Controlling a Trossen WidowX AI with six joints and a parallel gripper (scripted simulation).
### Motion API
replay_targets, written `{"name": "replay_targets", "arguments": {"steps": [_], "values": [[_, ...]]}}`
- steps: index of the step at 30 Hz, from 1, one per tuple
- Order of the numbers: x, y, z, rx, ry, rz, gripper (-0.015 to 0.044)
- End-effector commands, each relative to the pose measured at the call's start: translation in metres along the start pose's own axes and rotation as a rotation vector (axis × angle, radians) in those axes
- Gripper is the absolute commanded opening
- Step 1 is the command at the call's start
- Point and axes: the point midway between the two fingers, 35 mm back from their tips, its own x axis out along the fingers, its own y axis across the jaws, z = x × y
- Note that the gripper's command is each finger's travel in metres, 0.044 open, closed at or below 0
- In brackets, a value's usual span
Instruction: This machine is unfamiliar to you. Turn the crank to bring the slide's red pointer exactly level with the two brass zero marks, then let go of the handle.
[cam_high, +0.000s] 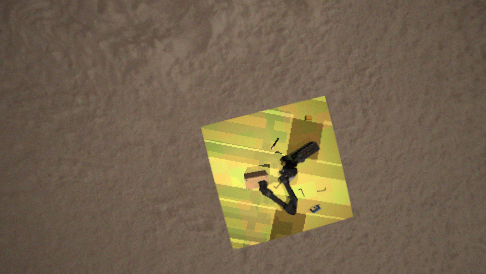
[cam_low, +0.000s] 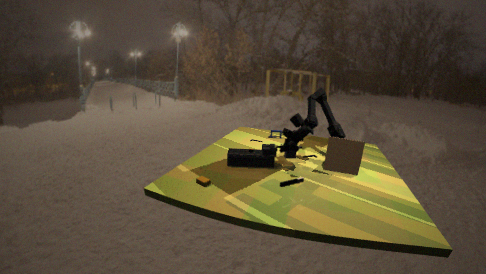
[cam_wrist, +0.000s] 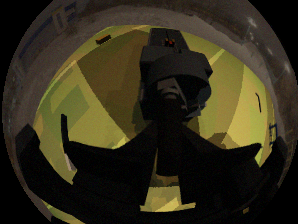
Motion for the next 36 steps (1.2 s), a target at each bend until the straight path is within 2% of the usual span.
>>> {"name": "replay_targets", "arguments": {"steps": [1,36], "values": [[0.003,0.008,-0.004,-0.004,0.002,0.016,0.0000],[0.033,0.008,-0.033,-0.006,0.003,0.015,0.0000]]}}
